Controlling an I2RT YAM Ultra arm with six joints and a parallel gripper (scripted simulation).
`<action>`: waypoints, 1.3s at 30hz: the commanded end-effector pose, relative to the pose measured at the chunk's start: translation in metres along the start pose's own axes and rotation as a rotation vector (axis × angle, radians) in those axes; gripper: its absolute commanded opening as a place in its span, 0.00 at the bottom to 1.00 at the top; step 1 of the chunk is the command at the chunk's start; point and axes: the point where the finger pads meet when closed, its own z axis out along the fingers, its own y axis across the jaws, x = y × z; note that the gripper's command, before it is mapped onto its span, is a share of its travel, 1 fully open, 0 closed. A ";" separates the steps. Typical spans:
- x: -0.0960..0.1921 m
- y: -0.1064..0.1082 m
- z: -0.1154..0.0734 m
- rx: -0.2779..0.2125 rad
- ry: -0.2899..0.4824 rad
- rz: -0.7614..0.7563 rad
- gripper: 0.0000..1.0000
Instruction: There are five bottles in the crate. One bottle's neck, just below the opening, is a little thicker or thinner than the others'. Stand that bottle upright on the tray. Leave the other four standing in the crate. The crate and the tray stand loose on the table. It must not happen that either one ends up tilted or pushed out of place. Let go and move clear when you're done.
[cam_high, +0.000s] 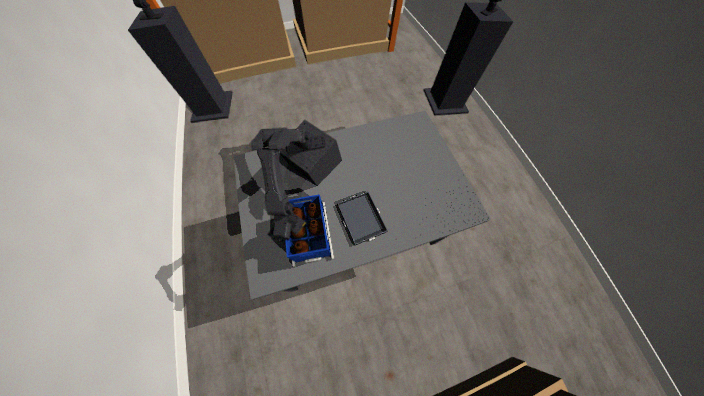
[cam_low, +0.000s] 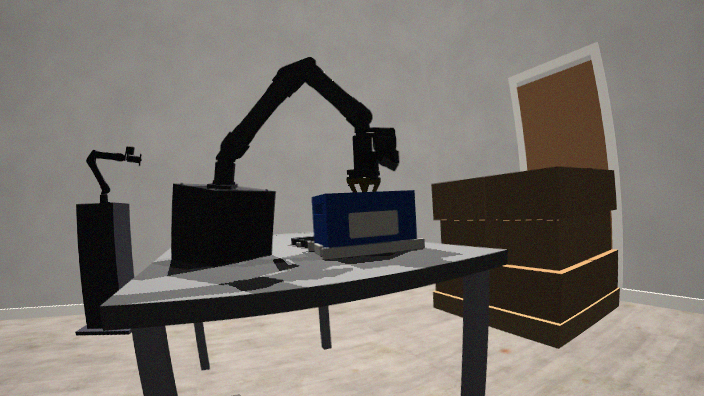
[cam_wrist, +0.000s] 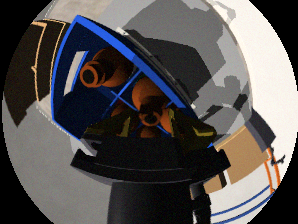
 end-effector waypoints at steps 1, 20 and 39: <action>-0.008 -0.001 -0.004 -0.007 -0.032 0.003 0.61; -0.008 -0.001 -0.004 -0.007 -0.032 0.003 0.61; -0.008 -0.001 -0.004 -0.007 -0.032 0.004 0.00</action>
